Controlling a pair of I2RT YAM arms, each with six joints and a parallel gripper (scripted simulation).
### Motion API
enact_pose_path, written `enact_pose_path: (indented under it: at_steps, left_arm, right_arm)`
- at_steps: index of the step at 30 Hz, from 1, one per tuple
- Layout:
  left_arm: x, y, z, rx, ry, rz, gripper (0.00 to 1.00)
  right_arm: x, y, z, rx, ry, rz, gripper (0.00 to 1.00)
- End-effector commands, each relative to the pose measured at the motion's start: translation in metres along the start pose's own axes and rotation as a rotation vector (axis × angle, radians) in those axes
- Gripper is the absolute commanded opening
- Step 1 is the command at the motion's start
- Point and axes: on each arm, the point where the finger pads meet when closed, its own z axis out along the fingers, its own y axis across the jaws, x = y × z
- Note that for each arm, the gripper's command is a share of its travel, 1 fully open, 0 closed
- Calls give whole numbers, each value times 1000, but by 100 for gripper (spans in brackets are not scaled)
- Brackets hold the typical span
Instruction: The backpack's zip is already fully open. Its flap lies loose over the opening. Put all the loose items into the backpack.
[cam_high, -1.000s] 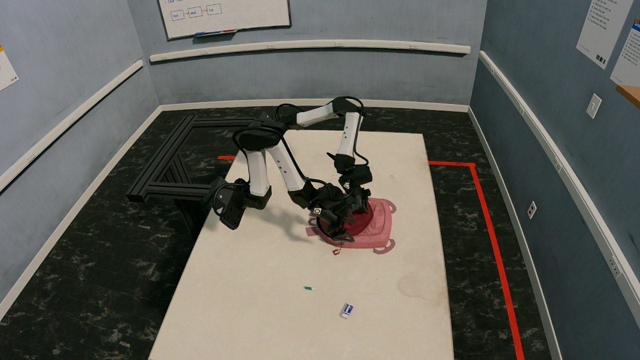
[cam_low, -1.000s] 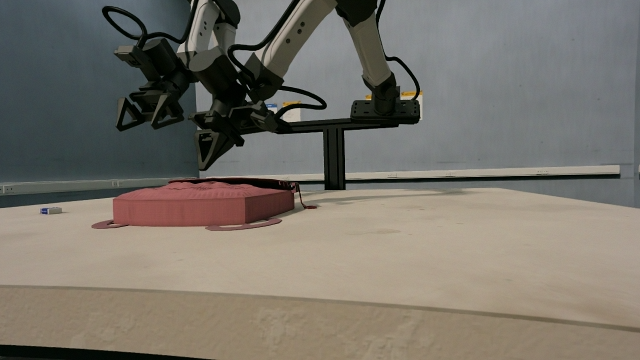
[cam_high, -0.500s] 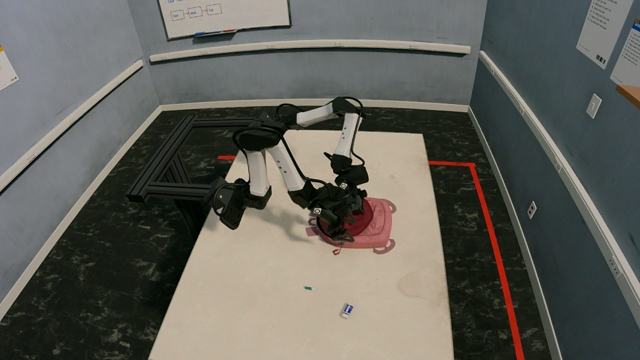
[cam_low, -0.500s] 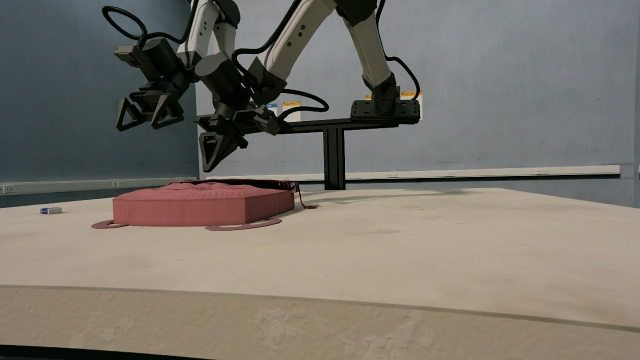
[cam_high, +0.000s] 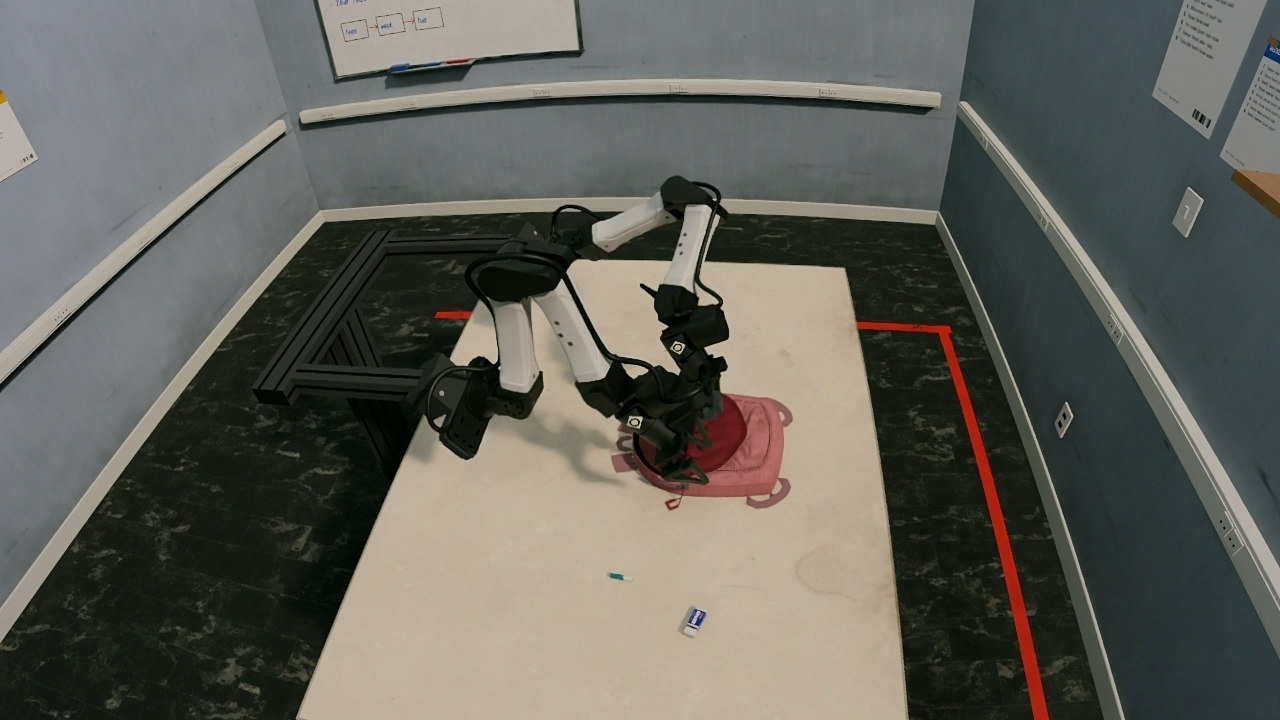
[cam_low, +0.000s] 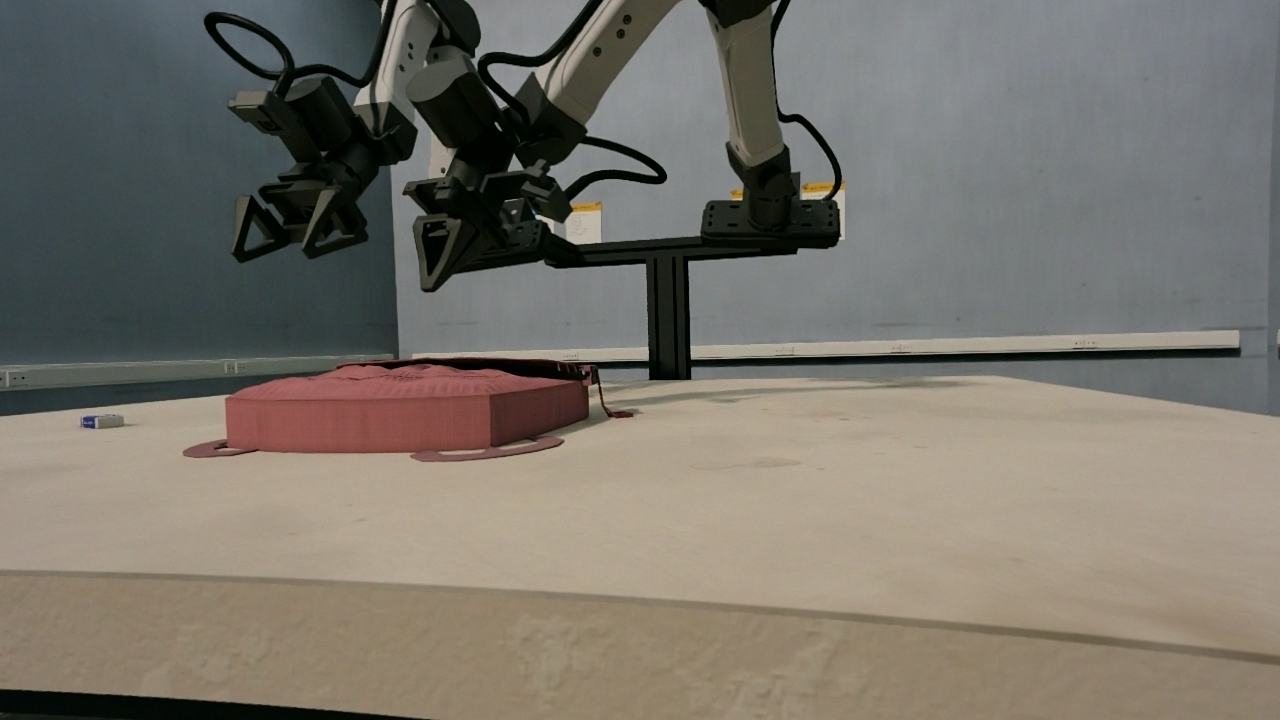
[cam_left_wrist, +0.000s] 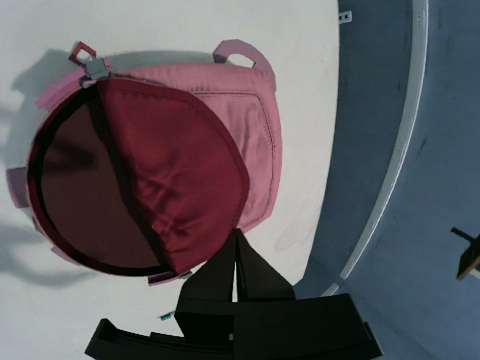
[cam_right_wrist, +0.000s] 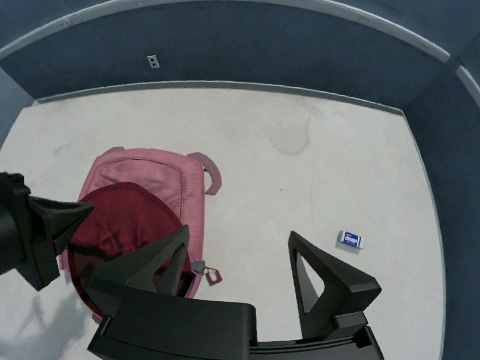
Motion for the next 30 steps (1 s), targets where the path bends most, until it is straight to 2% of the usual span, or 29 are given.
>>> enact_pose_path:
  at_steps: [1, 6, 7, 13, 15, 30]
  left_arm:
    - [-7, -9, -18, 6, -9, -19, 0]
    - [-16, -6, -12, 2, -31, -20, 0]
    - [-27, -9, -12, 16, -45, 6, 90]
    - [-73, -6, -19, 28, -65, 213, 90]
    - [-73, -6, -19, 28, -65, 213, 90]
    - [-195, 1, -40, 56, -159, 732, 90]
  right_arm:
    - [-8, -2, -2, 3, -25, 3, 90]
    - [-8, -2, -2, 3, -25, 3, 90]
    - [-8, -2, -2, 3, -25, 3, 90]
    - [-8, -2, -2, 3, -25, 3, 90]
    - [-8, -2, -2, 3, -25, 3, 90]
    - [-8, -2, -2, 3, -25, 3, 90]
